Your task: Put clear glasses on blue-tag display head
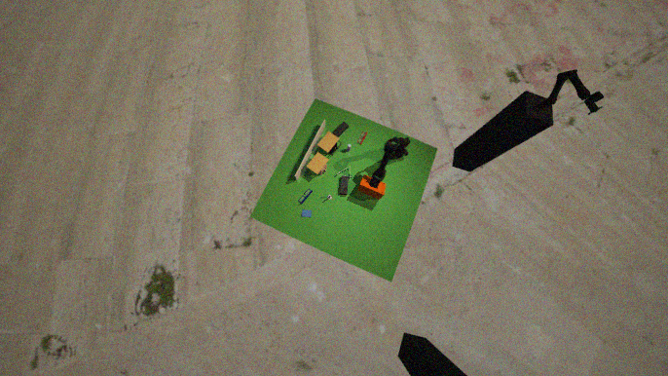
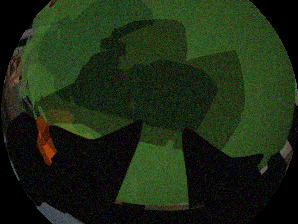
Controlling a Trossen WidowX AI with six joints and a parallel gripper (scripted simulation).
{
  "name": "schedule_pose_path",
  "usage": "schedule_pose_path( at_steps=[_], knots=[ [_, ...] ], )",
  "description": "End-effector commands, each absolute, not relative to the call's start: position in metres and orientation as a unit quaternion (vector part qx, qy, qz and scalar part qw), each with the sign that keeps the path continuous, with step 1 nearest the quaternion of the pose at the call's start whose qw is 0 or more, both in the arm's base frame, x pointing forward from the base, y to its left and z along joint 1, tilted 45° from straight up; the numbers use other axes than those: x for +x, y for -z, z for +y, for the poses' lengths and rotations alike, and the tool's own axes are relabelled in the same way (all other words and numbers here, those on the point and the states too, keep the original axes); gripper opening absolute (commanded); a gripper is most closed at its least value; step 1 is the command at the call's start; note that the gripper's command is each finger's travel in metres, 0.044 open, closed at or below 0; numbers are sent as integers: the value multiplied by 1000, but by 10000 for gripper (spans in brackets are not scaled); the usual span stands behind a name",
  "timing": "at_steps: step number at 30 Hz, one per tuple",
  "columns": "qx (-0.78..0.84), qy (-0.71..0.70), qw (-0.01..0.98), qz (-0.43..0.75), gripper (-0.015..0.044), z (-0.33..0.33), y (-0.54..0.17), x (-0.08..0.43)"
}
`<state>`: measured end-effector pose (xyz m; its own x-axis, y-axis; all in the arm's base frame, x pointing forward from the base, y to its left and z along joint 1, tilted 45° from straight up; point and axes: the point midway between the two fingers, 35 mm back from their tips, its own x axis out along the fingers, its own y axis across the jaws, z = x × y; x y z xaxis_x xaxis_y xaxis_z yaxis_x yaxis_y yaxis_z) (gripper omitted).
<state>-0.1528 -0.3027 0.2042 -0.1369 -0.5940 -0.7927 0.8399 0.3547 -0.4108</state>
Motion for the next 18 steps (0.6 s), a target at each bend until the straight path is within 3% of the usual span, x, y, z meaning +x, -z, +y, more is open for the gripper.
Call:
schedule_pose_path(
  at_steps=[1,9,18],
  knots=[
    [130,591,645,467,200,-328,-219,-115],
    [182,598,680,382,200,-348,-223,-17],
    [338,579,673,312,200,-325,-184,102]
  ],
)
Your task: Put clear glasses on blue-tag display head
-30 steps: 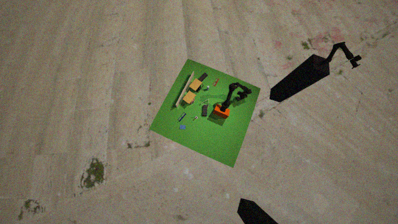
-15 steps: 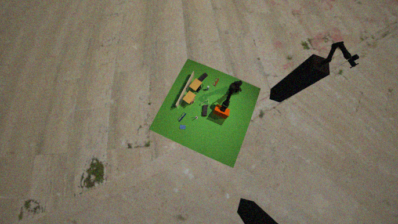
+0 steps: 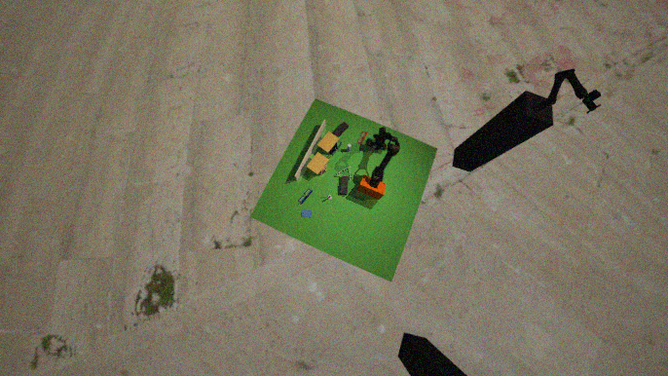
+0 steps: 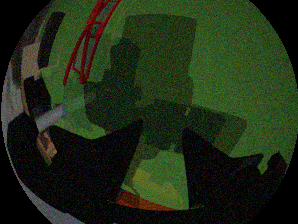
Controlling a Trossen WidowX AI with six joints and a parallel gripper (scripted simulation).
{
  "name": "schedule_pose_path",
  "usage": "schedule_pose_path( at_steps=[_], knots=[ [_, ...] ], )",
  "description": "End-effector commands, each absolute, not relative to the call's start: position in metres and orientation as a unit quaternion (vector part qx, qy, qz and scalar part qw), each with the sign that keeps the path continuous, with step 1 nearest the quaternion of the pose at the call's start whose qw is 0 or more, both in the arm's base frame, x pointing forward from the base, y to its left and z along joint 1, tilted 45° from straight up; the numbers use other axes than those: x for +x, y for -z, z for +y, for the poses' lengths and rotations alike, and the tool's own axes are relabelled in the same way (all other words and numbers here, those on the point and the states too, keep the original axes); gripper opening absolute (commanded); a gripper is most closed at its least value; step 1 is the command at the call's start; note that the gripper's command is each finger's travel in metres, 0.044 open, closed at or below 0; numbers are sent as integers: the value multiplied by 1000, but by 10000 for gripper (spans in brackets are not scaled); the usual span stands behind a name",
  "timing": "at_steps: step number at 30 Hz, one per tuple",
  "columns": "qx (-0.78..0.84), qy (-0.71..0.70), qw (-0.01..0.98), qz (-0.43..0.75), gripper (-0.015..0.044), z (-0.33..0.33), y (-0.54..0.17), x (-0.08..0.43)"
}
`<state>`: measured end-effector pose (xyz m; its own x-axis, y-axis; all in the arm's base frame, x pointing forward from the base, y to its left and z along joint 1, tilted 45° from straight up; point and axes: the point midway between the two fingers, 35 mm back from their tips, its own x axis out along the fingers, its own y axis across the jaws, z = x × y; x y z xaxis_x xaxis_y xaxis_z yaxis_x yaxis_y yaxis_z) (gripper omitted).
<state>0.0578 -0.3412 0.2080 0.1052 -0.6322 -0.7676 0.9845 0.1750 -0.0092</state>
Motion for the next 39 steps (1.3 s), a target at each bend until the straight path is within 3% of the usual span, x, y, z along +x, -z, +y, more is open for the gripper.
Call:
schedule_pose_path(
  at_steps=[1,8,18,25,32,39],
  knots=[
    [357,579,665,308,200,-319,-177,114],
    [426,581,624,303,200,-274,-145,177],
    [454,628,561,290,200,-229,-111,210],
    [460,723,485,174,200,-169,-68,238],
    [455,746,484,46,200,-124,-48,247],
    [455,745,486,31,200,-118,-46,247]
  ],
)
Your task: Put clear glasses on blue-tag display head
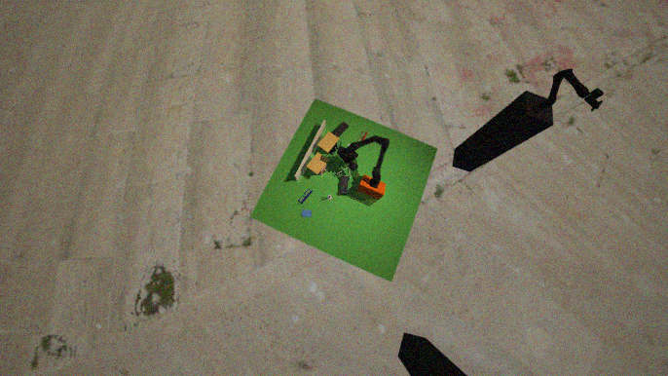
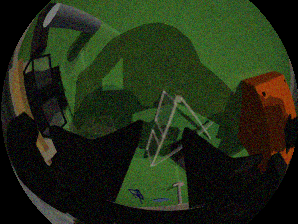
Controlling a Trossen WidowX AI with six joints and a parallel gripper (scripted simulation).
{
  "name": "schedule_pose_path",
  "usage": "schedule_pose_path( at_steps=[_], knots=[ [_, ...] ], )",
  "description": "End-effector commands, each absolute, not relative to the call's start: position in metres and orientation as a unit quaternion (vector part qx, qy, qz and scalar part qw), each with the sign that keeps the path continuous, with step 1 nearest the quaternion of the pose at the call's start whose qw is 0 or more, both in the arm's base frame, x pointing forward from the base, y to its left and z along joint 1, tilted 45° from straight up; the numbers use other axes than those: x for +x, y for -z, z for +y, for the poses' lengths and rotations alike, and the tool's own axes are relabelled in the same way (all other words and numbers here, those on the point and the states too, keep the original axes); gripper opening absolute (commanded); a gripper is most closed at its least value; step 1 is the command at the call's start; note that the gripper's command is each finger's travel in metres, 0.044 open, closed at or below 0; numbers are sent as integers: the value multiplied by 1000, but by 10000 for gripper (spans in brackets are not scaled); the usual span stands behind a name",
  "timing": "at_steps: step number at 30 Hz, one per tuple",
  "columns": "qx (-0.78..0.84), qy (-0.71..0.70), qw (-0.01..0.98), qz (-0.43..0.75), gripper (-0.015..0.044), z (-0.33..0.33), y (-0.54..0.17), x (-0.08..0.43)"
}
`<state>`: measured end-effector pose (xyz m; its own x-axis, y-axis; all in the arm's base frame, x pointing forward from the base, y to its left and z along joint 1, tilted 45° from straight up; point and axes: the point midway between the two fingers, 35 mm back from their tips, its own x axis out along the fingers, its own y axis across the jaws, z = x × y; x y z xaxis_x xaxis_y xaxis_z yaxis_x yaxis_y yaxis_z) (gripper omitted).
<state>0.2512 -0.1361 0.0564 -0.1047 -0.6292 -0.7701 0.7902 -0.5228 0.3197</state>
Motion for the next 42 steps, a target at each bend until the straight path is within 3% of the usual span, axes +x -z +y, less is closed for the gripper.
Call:
schedule_pose_path(
  at_steps=[1,7,10,42],
  knots=[
    [455,745,486,31,200,-118,-46,247],
    [455,745,486,31,200,-118,-46,247],
    [455,745,486,31,121,-118,-46,247],
    [456,745,486,31,120,-143,-23,248]
  ],
)
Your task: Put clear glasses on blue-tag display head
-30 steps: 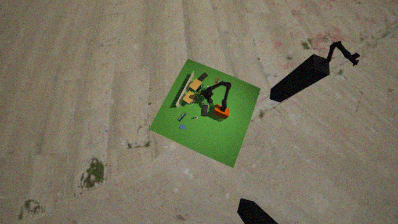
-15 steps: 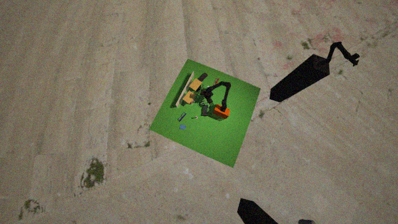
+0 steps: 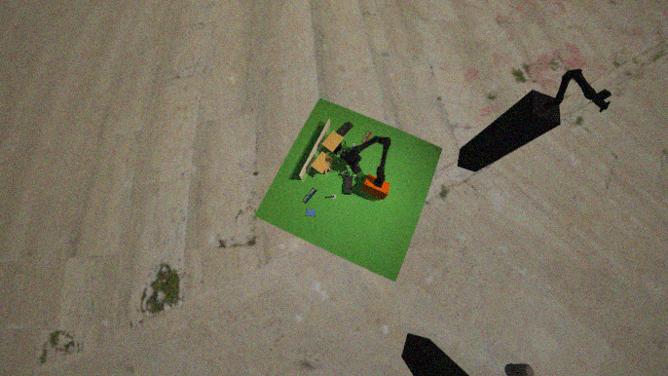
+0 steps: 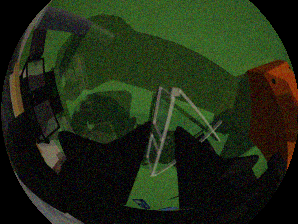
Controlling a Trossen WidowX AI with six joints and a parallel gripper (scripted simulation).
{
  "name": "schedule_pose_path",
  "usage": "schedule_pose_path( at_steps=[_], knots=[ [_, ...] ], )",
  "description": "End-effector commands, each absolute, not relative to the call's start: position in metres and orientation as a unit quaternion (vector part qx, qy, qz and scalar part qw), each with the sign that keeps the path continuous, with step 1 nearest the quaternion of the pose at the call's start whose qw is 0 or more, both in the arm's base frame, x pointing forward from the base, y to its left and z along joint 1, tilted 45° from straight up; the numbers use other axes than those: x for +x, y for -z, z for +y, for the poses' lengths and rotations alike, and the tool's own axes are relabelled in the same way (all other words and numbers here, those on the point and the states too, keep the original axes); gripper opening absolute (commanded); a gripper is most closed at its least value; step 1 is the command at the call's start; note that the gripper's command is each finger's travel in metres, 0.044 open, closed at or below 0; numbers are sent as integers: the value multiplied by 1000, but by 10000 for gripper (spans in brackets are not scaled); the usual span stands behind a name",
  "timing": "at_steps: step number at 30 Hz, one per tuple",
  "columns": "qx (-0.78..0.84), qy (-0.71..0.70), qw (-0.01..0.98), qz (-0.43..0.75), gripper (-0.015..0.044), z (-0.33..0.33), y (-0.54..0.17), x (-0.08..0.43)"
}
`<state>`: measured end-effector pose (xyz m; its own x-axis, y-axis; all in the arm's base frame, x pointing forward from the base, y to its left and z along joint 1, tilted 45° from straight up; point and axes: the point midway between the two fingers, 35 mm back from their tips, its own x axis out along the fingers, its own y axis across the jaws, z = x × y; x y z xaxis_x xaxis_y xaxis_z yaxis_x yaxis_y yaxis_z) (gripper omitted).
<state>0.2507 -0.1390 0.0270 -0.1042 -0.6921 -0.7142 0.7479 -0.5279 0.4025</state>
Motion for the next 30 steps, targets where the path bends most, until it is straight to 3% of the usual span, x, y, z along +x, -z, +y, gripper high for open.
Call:
schedule_pose_path(
  at_steps=[1,30],
  knots=[
    [456,745,486,31,120,-145,-21,247],
    [454,745,487,30,120,-161,-4,241]
  ],
)
